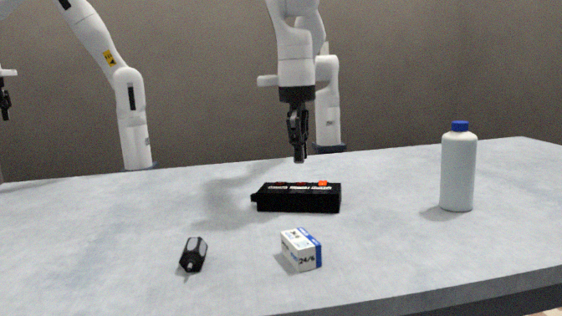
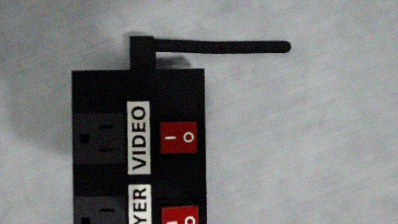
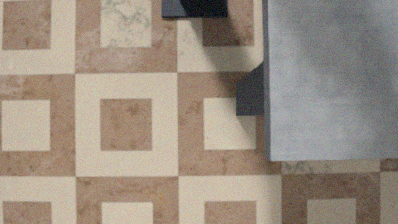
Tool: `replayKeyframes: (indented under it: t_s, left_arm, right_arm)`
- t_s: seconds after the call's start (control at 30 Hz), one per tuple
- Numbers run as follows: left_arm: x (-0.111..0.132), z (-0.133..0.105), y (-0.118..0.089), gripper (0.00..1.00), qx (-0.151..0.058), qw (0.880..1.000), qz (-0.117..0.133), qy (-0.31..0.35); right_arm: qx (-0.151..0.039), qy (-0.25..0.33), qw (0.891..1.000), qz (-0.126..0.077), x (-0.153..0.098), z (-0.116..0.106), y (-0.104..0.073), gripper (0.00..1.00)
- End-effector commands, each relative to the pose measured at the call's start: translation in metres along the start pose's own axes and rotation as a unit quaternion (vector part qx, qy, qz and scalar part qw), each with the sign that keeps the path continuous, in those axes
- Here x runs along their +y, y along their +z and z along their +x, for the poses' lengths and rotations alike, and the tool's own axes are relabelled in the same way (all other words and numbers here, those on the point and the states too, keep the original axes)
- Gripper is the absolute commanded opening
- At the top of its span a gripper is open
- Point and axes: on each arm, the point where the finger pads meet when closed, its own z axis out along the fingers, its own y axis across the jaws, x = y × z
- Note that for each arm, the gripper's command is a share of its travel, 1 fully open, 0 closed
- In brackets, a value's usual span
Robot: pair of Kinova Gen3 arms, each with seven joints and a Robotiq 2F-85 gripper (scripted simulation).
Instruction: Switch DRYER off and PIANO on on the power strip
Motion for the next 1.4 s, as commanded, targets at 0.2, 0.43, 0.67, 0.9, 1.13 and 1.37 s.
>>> replayKeyframes:
  t_s: [0.2, 0.43, 0.67, 0.9, 1.13, 1.37]
  left_arm:
    - [-0.001, 0.0, -0.034, 1.0, 0.0, 1.0, 0.001, 0.0]
    - [0.0, 0.0, -0.074, 1.0, 0.0, 1.0, 0.001, 0.0]
    - [0.0, 0.0, -0.089, 1.0, 0.0, 1.0, 0.001, 0.0]
    - [0.0, 0.0, -0.092, 1.0, 0.0, 1.0, 0.001, 0.0]
    - [0.0, 0.0, -0.092, 1.0, 0.0, 1.0, 0.001, 0.0]
    - [0.0, 0.0, -0.092, 1.0, 0.0, 1.0, 0.001, 0.0]
  right_arm:
    - [-0.001, 0.0, 1.0, 0.0, 0.0, 0.0, -0.001, 1.0]
    - [-0.001, 0.0, 1.0, 0.0, 0.0, 0.0, -0.001, 1.0]
    - [-0.001, 0.0, 1.0, 0.0, 0.0, 0.0, -0.001, 1.0]
    - [-0.001, 0.0, 1.0, 0.0, 0.0, 0.0, -0.001, 1.0]
    - [-0.001, 0.0, 1.0, 0.0, 0.0, 0.0, -0.001, 1.0]
    - [-0.001, 0.0, 1.0, 0.0, 0.0, 0.0, -0.001, 1.0]
